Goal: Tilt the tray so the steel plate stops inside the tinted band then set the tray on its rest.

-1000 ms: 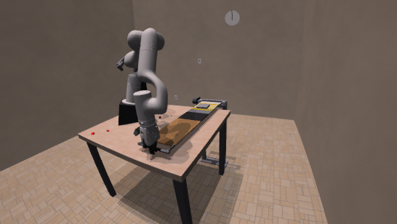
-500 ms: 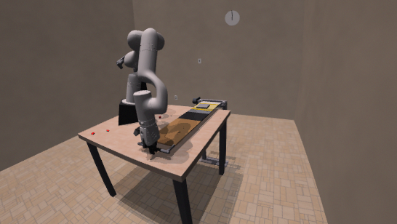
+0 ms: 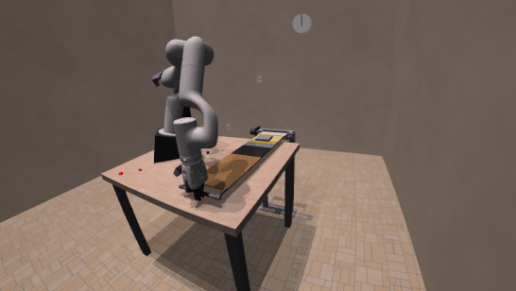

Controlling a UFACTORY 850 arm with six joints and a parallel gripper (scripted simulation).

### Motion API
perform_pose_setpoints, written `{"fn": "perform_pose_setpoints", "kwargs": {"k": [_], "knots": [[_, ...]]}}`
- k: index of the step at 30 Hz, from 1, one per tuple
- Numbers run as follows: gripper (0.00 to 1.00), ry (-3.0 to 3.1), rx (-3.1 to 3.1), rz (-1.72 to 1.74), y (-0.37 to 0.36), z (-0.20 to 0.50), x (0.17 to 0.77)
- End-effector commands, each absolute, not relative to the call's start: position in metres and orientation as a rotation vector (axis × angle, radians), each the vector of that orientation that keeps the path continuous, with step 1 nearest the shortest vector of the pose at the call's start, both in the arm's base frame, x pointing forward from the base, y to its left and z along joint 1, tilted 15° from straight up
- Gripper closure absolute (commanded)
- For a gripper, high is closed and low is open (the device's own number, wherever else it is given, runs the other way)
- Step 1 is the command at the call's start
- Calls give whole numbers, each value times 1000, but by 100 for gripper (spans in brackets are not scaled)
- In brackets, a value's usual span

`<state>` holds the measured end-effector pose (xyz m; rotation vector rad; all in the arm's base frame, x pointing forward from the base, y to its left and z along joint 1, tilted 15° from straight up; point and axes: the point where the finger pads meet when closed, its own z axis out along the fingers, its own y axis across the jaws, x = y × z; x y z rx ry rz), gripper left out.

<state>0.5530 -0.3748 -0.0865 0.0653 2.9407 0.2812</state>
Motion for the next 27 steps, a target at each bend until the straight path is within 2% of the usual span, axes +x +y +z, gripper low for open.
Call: {"fn": "perform_pose_setpoints", "kwargs": {"k": [1,22,23,27], "knots": [[100,2939,65,279,-376,-85,554],[100,2939,65,279,-376,-85,554],[60,2939,65,279,-376,-85,554],[60,2939,65,279,-376,-85,554]]}}
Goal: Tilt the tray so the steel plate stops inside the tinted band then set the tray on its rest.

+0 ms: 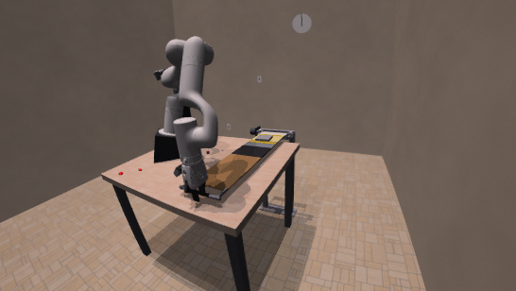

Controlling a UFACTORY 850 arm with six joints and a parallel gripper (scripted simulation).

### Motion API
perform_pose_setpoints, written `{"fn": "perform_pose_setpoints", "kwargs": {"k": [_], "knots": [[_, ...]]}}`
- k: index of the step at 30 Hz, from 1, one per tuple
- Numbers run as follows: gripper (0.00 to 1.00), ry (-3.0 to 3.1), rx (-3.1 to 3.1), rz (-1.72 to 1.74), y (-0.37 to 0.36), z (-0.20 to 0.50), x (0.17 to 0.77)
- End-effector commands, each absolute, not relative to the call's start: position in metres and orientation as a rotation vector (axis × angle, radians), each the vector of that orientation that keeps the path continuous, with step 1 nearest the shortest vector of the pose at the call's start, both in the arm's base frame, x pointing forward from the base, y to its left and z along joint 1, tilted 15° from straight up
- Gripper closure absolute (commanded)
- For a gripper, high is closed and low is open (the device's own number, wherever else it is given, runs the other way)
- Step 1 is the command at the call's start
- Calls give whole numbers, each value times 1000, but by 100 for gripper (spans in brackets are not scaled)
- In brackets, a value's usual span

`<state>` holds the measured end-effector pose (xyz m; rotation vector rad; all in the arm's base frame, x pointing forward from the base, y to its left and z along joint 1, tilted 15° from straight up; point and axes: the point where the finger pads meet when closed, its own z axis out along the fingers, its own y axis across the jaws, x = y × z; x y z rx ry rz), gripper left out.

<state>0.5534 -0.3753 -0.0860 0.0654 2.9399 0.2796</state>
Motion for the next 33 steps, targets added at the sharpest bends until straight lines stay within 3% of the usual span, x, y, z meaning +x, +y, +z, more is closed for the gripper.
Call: {"fn": "perform_pose_setpoints", "kwargs": {"k": [1,33], "knots": [[60,2939,65,279,-376,-85,554],[60,2939,65,279,-377,-77,552]]}}
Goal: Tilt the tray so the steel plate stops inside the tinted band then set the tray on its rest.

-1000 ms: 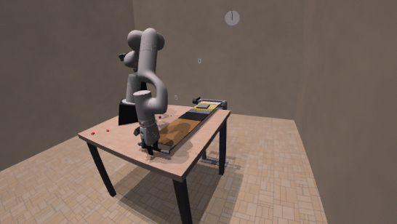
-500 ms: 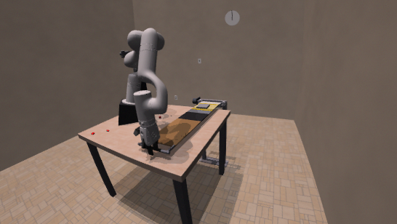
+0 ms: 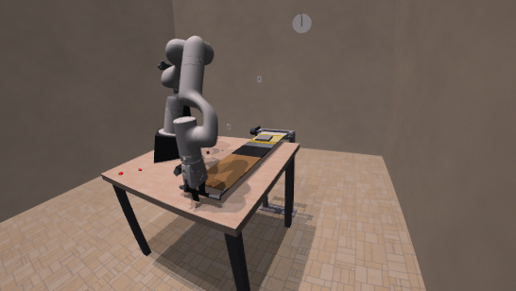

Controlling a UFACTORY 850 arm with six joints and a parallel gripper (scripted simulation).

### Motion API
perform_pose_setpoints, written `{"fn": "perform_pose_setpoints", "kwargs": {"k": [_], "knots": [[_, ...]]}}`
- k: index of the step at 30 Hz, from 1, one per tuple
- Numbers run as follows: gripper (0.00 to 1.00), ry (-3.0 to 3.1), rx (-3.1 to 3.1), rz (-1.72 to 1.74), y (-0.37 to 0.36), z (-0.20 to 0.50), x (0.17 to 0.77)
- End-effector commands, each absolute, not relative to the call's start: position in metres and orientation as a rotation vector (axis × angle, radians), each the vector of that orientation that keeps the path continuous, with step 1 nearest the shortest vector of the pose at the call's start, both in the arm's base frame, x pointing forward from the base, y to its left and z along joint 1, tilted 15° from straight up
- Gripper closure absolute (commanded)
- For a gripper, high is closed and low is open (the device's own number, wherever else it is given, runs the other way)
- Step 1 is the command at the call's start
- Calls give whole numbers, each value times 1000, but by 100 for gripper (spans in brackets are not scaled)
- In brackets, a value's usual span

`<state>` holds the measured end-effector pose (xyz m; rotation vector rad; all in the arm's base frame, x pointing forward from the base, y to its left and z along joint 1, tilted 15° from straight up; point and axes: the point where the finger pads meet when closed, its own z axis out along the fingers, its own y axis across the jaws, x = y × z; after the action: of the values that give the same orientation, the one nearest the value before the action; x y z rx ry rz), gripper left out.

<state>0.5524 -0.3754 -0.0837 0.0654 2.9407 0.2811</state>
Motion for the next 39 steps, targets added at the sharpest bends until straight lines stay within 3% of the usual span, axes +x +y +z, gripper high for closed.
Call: {"fn": "perform_pose_setpoints", "kwargs": {"k": [1,26,39], "knots": [[60,2939,65,279,-378,-75,552],[60,2939,65,279,-395,18,533],[60,2939,65,279,-398,30,531]]}}
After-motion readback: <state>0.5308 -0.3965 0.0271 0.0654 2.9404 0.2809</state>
